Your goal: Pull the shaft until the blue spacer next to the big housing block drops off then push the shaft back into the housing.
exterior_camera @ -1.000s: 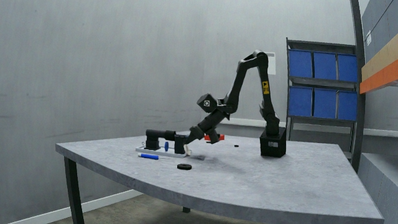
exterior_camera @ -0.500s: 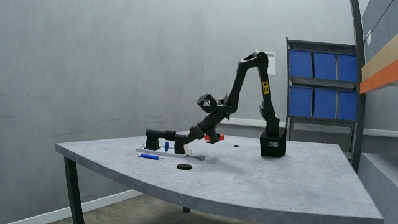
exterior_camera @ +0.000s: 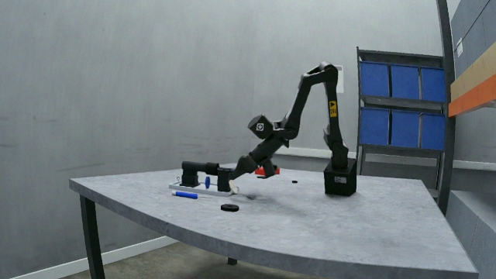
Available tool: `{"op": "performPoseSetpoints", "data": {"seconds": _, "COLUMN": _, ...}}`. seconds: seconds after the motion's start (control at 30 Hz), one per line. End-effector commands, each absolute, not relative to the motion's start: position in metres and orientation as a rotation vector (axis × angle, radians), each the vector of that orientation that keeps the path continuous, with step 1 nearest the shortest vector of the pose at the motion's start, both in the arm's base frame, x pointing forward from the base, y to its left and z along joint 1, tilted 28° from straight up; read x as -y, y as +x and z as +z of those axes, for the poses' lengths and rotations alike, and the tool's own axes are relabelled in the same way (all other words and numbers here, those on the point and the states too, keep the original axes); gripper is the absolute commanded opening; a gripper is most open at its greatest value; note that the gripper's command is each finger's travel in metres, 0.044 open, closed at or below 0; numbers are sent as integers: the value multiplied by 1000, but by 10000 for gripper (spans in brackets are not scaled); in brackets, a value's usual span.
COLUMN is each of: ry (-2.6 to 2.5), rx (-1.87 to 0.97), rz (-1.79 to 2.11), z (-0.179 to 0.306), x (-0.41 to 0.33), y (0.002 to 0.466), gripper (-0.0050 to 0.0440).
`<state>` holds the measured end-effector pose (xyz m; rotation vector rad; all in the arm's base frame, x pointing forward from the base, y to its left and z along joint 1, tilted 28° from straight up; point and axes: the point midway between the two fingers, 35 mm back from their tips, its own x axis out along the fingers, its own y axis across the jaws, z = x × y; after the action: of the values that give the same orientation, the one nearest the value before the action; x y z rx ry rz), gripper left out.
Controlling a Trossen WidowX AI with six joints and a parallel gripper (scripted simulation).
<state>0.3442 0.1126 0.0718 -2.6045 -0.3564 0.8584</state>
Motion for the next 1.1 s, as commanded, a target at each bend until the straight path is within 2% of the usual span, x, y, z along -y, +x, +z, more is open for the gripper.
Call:
{"op": "performPoseSetpoints", "data": {"seconds": 0.0, "ry": -2616, "rx": 360, "rz": 814, "z": 90, "x": -105, "y": 337, "gripper": 440}}
{"op": "performPoseSetpoints", "data": {"seconds": 0.17, "ry": -2618, "rx": 362, "rz": 806, "z": 103, "x": -94, "y": 309, "gripper": 440}}
{"op": "performPoseSetpoints", "data": {"seconds": 0.53, "ry": -2618, "rx": 363, "rz": 812, "z": 97, "x": -89, "y": 292, "gripper": 440}}
{"op": "performPoseSetpoints", "data": {"seconds": 0.77, "ry": -2617, "rx": 360, "rz": 815, "z": 82, "x": -75, "y": 247, "gripper": 440}}
{"op": "performPoseSetpoints", "data": {"seconds": 1.07, "ry": -2624, "rx": 366, "rz": 789, "z": 93, "x": -73, "y": 245, "gripper": 440}}
